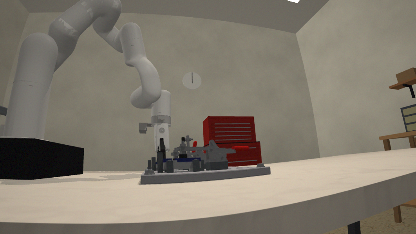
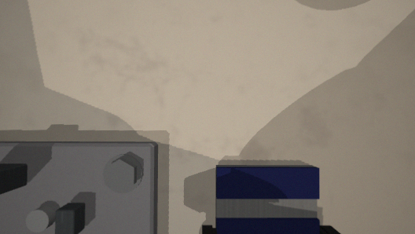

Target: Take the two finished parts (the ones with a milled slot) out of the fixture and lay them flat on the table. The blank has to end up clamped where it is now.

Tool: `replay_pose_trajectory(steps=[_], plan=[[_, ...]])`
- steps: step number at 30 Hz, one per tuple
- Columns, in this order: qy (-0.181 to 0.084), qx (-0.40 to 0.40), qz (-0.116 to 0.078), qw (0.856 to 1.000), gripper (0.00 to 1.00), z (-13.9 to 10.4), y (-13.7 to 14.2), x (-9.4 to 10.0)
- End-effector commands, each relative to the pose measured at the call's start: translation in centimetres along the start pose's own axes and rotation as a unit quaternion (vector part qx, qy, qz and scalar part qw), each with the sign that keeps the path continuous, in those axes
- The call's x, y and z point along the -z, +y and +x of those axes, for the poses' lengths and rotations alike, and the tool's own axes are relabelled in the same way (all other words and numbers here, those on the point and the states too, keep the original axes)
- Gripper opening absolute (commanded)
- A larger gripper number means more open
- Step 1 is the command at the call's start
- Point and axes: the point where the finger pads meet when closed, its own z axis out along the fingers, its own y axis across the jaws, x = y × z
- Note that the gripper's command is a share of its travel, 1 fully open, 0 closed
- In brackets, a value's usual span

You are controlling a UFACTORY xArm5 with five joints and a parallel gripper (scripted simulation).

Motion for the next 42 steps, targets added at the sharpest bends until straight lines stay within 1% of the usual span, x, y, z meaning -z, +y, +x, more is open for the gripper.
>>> replay_pose_trajectory(steps=[1,16,17,42], plan=[[-0.001,0.0,-0.001,1.0,0.0,-0.12,0.06,0.06],[-0.001,0.0,-0.001,1.0,0.0,-0.12,0.06,0.06],[-0.001,0.0,-0.001,1.0,0.82,-0.12,0.06,0.06],[-0.001,0.0,-0.001,1.0,0.82,-0.11,0.06,0.06]])
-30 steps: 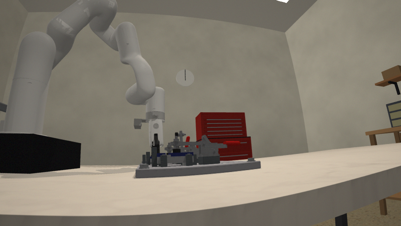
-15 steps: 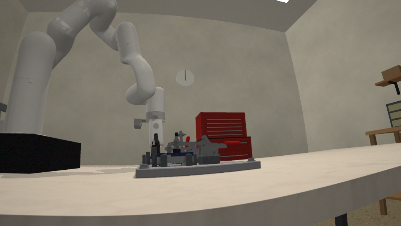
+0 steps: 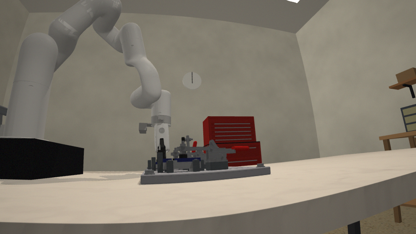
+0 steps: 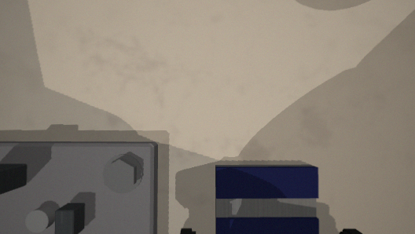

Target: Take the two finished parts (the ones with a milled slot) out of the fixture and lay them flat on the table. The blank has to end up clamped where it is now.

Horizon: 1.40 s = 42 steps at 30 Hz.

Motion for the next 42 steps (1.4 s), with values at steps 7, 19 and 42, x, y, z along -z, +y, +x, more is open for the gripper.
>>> replay_pose_trajectory(steps=[7,19,42], plan=[[-0.001,0.0,-0.001,1.0,0.82,-0.1,0.1,0.1],[-0.001,0.0,-0.001,1.0,0.82,-0.1,0.1,1.0],[-0.001,0.0,-0.001,1.0,0.82,-0.1,0.1,7.9]])
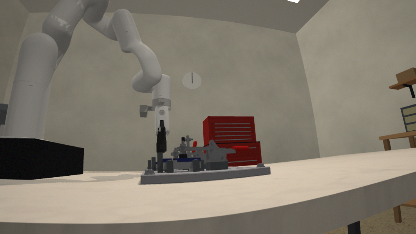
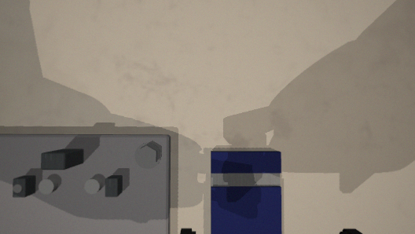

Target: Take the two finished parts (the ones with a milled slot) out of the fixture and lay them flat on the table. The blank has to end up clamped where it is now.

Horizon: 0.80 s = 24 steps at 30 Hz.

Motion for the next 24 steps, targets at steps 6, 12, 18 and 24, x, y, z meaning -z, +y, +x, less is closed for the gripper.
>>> replay_pose_trajectory(steps=[6,12,18,24], plan=[[0.0,0.0,0.0,1.0,0.82,0.0,0.0,3.0],[0.0,0.0,0.0,1.0,0.82,0.0,0.0,3.5],[0.0,0.0,0.0,1.0,0.82,0.0,0.0,3.6],[-0.001,0.0,0.0,1.0,0.82,0.0,0.0,3.6]])
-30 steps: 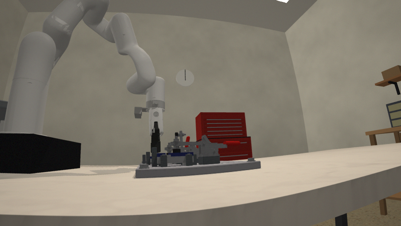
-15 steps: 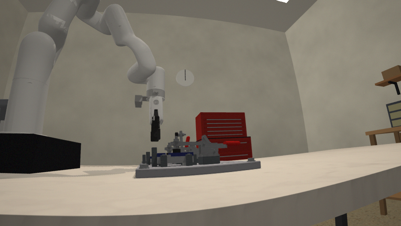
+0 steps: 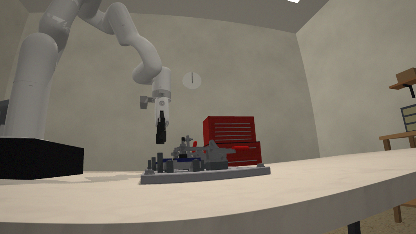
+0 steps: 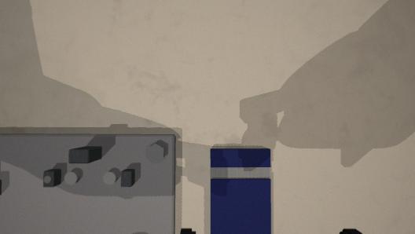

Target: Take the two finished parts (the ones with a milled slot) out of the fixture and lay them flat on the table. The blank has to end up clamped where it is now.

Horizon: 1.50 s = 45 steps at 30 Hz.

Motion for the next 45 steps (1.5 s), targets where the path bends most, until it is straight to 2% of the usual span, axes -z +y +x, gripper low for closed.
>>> replay_pose_trajectory(steps=[1,3,4,12,23,25,31,42,45], plan=[[-0.002,0.0,-0.001,1.0,0.82,-0.1,0.1,0.1],[-0.002,0.0,-0.001,1.0,0.82,-0.1,0.1,0.1],[-0.002,0.0,-0.001,1.0,0.48,-0.1,0.1,0.1],[-0.002,0.0,-0.001,1.0,0.48,-0.1,0.1,1.0],[-0.002,0.0,-0.001,1.0,0.48,-0.1,0.1,6.5],[-0.002,0.0,-0.001,1.0,0.48,-0.1,0.1,6.5],[-0.002,0.0,-0.001,1.0,0.48,-0.1,0.1,8.8],[-0.002,0.0,-0.001,1.0,0.48,-0.1,-0.1,9.4],[-0.002,0.0,-0.001,1.0,0.48,-0.1,-1.1,9.4]])
